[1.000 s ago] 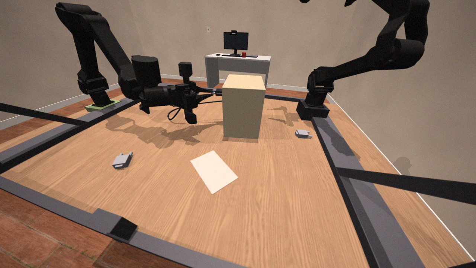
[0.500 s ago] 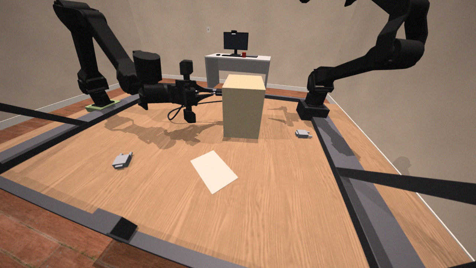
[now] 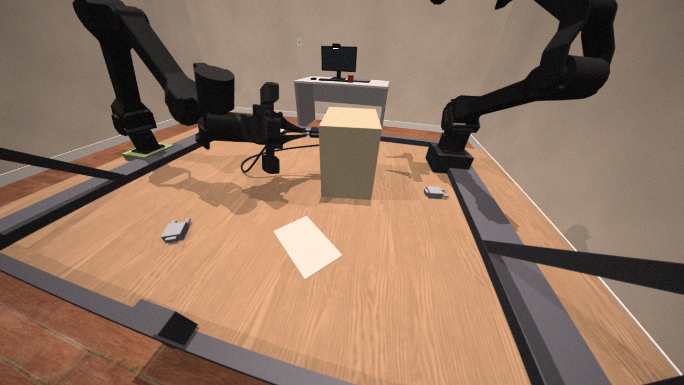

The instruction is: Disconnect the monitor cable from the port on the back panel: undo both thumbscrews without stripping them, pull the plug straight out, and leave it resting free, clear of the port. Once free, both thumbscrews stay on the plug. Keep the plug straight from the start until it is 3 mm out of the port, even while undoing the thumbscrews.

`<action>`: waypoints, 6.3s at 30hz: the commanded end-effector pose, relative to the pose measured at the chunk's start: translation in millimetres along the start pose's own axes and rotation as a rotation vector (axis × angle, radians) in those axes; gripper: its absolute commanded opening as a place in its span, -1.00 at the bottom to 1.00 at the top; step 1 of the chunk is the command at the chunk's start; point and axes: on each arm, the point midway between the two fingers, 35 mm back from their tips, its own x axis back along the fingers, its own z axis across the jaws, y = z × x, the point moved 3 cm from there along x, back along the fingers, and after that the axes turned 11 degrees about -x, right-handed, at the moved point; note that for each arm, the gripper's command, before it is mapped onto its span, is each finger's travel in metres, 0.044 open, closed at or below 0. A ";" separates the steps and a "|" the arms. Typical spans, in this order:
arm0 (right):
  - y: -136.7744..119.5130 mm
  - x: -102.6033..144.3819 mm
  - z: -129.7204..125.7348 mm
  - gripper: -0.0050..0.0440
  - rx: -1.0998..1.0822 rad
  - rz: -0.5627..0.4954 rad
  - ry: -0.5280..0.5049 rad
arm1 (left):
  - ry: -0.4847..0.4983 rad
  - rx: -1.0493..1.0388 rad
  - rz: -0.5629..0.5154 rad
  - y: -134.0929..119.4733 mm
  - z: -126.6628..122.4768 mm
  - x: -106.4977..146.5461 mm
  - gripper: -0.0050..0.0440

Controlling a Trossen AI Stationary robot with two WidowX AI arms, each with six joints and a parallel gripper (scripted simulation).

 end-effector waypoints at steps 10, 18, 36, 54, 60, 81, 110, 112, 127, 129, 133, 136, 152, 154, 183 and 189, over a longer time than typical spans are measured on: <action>2.4 0.3 1.6 1.00 0.005 -0.001 0.002 | -0.067 0.135 -0.022 1.0 16.8 2.1 -0.80; 2.4 0.3 1.6 1.00 0.005 -0.001 0.002 | -0.096 0.179 -0.029 0.4 18.7 1.8 -0.80; 2.4 0.3 1.6 1.00 0.005 -0.001 0.002 | -0.188 0.310 -0.048 -2.0 24.4 0.9 -0.80; 2.4 0.3 1.6 1.00 0.005 -0.001 0.002 | -0.187 0.310 -0.048 -1.9 24.5 0.7 -0.80; 2.4 0.3 1.6 1.00 0.005 -0.001 0.002 | -0.187 0.310 -0.048 -1.9 24.5 0.7 -0.50; 2.4 0.3 1.6 1.00 0.005 -0.001 0.002 | -0.187 0.310 -0.048 -1.9 24.5 0.7 1.00; 2.4 0.3 1.6 1.00 0.005 -0.001 0.002 | 0.147 -0.174 0.022 3.3 2.3 1.4 0.80; 2.4 0.3 1.6 1.00 0.005 -0.001 0.002 | 0.147 -0.174 0.022 3.3 2.3 1.4 0.61; 2.4 0.3 1.6 1.00 0.005 -0.001 0.002 | 0.147 -0.174 0.022 3.3 2.3 1.4 -0.67; 2.4 0.3 1.6 1.00 0.005 -0.001 0.002 | 0.147 -0.174 0.022 3.3 2.3 1.4 -0.80; 2.4 0.3 1.6 1.00 0.005 -0.001 0.002 | 0.147 -0.174 0.022 3.3 2.3 1.4 -0.80; 2.4 0.3 1.6 1.00 0.005 -0.001 0.002 | 0.147 -0.174 0.022 3.3 2.3 1.4 -0.80; 2.4 0.3 1.6 1.00 0.005 -0.001 0.002 | 0.079 -0.076 0.008 3.0 7.0 2.0 -0.80; 2.4 0.3 1.6 1.00 0.005 -0.001 0.002 | 0.068 -0.060 0.005 3.0 7.7 2.0 -0.80; 2.4 0.3 1.6 1.00 0.005 -0.001 0.002 | -0.096 0.179 -0.029 0.4 18.7 1.9 -0.80; 2.4 0.3 1.6 1.00 0.005 -0.001 0.002 | -0.122 0.215 -0.034 -0.2 20.3 1.7 -0.80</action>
